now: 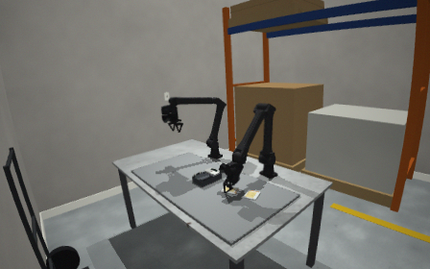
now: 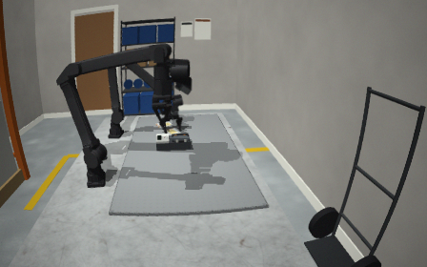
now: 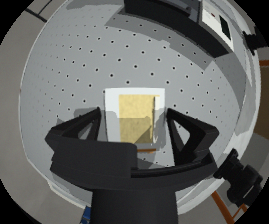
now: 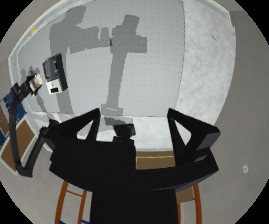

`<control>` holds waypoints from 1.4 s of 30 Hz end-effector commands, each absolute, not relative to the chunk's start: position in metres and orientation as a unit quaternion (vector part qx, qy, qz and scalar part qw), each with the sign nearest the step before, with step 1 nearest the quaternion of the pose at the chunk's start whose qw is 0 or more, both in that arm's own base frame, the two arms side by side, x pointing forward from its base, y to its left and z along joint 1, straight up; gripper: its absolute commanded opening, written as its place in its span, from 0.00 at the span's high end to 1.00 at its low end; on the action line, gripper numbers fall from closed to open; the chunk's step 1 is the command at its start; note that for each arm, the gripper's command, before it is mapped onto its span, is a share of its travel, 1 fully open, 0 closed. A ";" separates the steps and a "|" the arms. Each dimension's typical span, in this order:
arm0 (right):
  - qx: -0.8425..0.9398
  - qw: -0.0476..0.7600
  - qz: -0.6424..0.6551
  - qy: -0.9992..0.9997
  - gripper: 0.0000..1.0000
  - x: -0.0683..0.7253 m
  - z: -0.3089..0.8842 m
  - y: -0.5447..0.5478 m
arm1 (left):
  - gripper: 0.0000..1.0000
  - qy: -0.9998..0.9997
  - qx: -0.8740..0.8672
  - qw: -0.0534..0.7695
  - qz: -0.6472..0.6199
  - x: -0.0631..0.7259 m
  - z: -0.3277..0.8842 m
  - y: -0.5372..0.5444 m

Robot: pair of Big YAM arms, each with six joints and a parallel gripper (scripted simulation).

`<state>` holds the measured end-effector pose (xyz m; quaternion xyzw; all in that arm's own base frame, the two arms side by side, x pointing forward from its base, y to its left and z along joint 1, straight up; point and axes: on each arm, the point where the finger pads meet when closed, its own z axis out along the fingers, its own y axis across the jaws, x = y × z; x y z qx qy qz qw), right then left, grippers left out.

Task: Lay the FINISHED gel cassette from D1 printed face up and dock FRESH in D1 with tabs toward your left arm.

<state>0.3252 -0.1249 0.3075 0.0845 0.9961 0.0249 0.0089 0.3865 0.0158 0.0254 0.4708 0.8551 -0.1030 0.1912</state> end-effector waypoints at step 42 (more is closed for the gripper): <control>0.081 0.018 0.023 0.996 0.00 0.335 0.326 -0.129 | 1.00 0.855 0.471 0.193 -0.101 0.387 0.026 0.016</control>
